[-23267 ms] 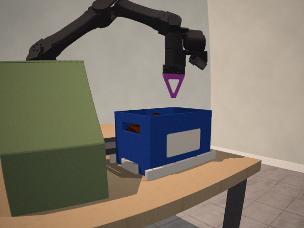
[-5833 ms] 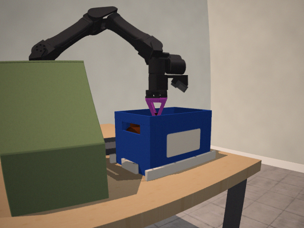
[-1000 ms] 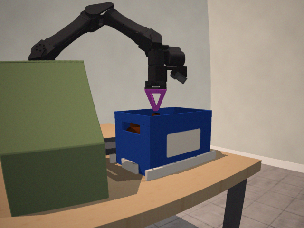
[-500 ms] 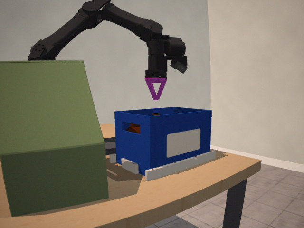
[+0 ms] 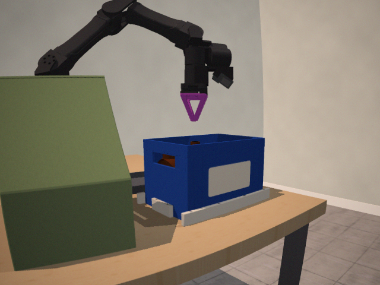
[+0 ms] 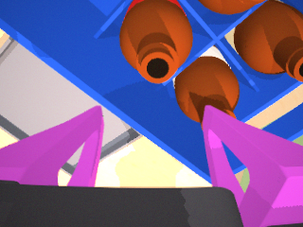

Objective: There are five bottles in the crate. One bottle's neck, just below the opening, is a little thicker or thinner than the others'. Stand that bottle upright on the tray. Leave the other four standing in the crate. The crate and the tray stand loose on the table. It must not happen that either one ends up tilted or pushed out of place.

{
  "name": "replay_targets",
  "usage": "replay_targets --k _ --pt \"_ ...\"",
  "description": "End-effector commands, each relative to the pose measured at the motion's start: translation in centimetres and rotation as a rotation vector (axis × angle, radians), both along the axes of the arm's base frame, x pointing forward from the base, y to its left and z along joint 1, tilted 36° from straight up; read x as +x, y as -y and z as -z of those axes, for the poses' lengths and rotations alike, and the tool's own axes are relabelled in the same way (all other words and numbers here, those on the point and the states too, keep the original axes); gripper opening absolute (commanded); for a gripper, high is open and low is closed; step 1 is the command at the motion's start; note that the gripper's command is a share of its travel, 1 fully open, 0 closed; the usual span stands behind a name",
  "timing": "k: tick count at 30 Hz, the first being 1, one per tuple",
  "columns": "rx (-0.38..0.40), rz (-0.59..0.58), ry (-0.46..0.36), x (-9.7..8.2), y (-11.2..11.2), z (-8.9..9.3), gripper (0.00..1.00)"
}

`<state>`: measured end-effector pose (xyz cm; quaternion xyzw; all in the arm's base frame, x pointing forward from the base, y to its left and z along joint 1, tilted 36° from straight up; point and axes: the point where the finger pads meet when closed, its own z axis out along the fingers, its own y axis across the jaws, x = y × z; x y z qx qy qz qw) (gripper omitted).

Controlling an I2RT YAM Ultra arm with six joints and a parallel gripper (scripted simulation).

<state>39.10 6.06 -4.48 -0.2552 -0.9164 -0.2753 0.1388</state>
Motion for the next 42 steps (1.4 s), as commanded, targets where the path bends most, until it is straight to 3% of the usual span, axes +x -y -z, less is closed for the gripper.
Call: replay_targets --k 1,5,6,42 --pt "-0.011 0.023 0.042 1.22 1.52 -1.24 0.61" --pt "-0.011 0.023 0.042 1.22 1.52 -1.24 0.61" --pt "-0.013 0.023 0.060 1.61 1.56 -1.18 0.00" --pt "-0.013 0.023 0.060 1.61 1.56 -1.18 0.00"
